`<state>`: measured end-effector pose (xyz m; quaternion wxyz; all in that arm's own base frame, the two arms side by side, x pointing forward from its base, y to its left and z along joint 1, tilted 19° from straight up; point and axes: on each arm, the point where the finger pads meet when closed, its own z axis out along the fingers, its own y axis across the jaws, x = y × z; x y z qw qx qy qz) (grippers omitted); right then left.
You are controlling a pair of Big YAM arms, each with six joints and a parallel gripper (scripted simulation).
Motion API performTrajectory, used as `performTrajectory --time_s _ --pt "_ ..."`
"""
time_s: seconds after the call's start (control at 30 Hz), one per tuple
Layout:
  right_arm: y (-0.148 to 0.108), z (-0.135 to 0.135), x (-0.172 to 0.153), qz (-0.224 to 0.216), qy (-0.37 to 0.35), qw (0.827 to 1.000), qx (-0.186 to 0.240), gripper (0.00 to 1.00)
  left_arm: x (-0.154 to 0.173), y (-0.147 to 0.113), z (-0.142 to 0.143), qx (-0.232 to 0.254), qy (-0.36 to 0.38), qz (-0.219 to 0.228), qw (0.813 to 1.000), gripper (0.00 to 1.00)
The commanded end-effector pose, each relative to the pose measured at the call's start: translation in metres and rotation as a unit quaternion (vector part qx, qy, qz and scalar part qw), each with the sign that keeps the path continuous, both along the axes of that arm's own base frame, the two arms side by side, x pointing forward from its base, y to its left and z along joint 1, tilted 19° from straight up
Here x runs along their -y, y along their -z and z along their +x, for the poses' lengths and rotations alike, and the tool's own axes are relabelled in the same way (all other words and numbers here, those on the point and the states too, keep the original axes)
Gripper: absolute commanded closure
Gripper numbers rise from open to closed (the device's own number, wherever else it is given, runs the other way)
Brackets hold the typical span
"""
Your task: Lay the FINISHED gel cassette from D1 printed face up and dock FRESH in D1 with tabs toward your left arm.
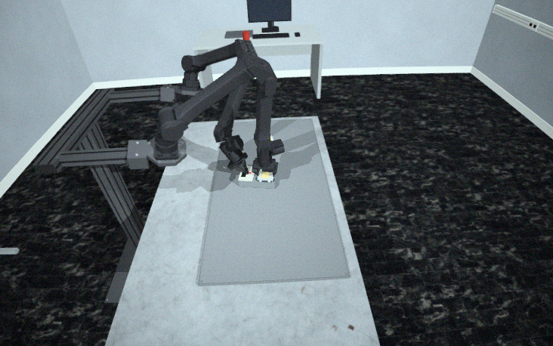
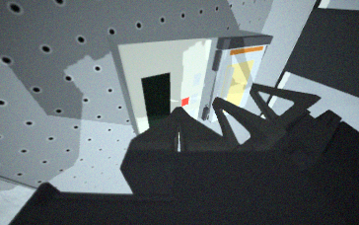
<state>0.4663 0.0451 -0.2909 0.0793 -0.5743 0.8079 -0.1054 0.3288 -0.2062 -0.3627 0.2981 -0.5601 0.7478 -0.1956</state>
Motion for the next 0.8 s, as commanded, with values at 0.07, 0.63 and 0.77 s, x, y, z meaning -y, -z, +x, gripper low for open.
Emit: performTrajectory --time_s 0.07,0.63,0.77 --pt "0.0053 0.0052 -0.0111 0.014 -0.015 1.0 0.01 1.0 -0.049 0.056 -0.0288 -0.054 -0.021 0.045 0.997 1.0" --pt "0.0069 0.0048 -0.0103 0.026 -0.019 0.999 0.014 1.0 -0.049 0.056 -0.0288 -0.054 -0.021 0.045 0.997 1.0" --pt "0.0072 0.0048 -0.0102 0.028 -0.02 0.999 0.015 1.0 -0.049 0.056 -0.0288 -0.054 -0.021 0.045 0.997 1.0"
